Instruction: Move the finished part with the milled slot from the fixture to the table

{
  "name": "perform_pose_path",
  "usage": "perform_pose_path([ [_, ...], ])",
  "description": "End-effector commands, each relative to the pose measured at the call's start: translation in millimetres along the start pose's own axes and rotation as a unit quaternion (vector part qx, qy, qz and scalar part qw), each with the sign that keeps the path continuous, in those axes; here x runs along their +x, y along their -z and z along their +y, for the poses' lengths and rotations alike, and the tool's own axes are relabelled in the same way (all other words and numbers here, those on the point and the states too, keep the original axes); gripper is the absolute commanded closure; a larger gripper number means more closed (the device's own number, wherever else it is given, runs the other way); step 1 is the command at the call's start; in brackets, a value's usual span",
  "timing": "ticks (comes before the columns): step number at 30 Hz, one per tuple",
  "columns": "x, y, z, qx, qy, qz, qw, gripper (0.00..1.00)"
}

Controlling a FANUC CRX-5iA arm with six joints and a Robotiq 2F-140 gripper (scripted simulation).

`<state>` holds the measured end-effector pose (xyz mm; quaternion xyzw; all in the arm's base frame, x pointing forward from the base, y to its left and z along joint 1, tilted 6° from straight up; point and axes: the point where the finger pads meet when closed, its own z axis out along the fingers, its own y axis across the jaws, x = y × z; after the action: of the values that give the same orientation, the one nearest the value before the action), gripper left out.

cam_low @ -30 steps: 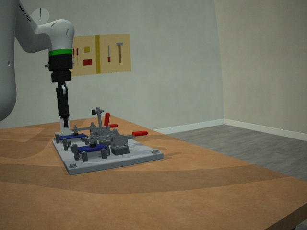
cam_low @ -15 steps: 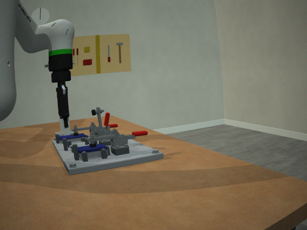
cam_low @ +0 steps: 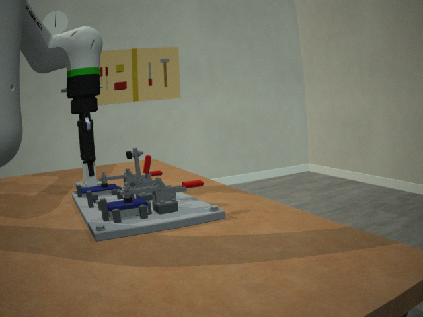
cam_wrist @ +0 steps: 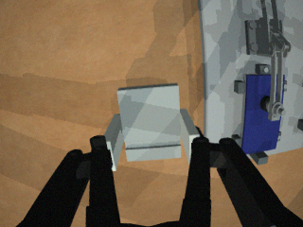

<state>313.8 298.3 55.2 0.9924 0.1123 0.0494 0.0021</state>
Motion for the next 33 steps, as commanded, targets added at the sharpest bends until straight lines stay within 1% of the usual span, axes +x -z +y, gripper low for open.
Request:
perform_pose_path([
  [1, 0.2, 0.2, -0.1, 0.000, 0.000, 0.000, 1.000, 1.00],
  [33, 0.2, -2.7, -0.1, 0.000, 0.000, 0.000, 1.000, 1.00],
])
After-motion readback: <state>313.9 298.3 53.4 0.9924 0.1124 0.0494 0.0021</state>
